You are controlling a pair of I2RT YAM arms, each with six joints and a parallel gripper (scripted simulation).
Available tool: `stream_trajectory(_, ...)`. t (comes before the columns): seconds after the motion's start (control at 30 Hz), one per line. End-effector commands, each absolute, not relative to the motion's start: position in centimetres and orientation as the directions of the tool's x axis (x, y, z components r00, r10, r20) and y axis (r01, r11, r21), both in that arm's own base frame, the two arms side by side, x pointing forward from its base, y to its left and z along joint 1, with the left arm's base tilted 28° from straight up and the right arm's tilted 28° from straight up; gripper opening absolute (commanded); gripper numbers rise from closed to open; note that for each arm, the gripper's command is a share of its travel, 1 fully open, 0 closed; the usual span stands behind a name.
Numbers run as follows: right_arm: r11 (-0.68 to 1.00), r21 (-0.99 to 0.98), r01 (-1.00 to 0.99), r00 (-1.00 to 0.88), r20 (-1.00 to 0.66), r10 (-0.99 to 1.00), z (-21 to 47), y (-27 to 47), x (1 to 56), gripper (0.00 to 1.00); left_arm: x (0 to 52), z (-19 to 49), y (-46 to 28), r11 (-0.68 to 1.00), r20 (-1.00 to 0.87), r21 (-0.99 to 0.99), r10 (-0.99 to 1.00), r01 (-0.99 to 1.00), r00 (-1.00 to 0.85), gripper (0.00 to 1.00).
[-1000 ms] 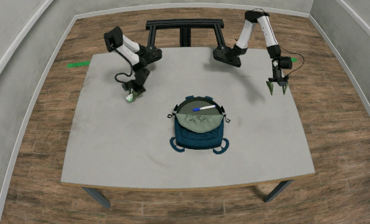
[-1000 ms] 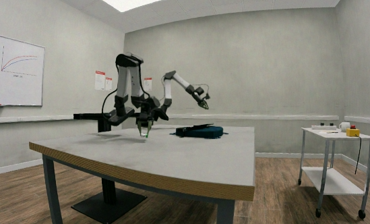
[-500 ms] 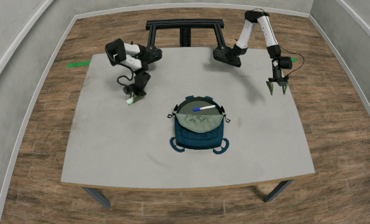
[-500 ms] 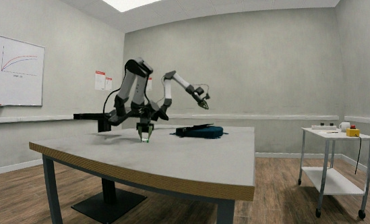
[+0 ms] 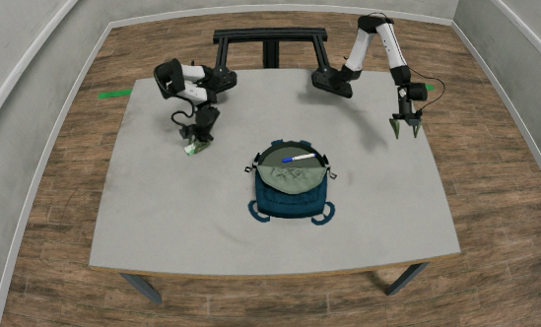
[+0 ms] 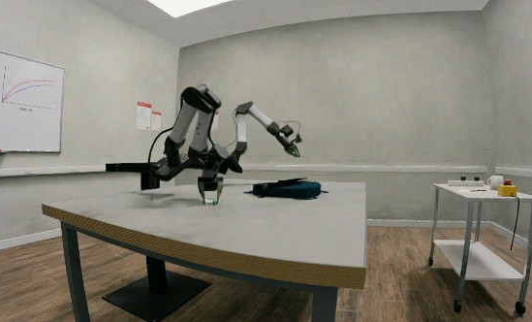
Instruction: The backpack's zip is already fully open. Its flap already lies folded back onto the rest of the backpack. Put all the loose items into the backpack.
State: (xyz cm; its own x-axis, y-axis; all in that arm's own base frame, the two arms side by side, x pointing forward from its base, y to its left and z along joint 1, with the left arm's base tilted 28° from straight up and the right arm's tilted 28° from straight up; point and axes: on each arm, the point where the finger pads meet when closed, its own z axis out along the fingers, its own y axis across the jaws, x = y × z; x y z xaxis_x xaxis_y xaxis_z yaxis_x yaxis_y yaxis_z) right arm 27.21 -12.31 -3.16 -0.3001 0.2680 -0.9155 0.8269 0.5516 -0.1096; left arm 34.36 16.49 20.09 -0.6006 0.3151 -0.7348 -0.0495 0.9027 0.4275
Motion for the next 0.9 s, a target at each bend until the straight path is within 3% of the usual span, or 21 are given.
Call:
stream_trajectory(0.0,0.562,-0.101,0.821,-0.295,-0.918,0.266,-3.0,-12.3,27.5,0.50,34.5,20.5,16.4,0.901,-0.740,0.431,0.321,-0.050,-0.592,0.90)
stream_trajectory(0.1,0.561,-0.105,0.821,-0.299,-0.916,0.266,-3.1,-12.3,27.4,0.50,34.5,20.5,16.4,0.901,-0.740,0.431,0.321,-0.050,-0.592,0.90)
stream_trajectory(0.13,0.559,-0.096,0.823,-0.286,-0.921,0.263,-2.2,-11.8,27.4,0.90,34.5,20.5,16.4,0.901,-0.740,0.431,0.321,-0.050,-0.592,0.90)
stream_trajectory(0.5,0.560,-0.082,0.825,-0.272,-0.925,0.266,2.7,-9.4,26.8,0.90,34.5,20.5,16.4,0.901,-0.740,0.431,0.321,-0.050,-0.592,0.90)
stream_trajectory(0.87,0.559,-0.081,0.825,-0.273,-0.923,0.270,2.5,-9.5,25.9,0.90,34.5,20.5,16.4,0.901,-0.740,0.431,0.321,-0.050,-0.592,0.90)
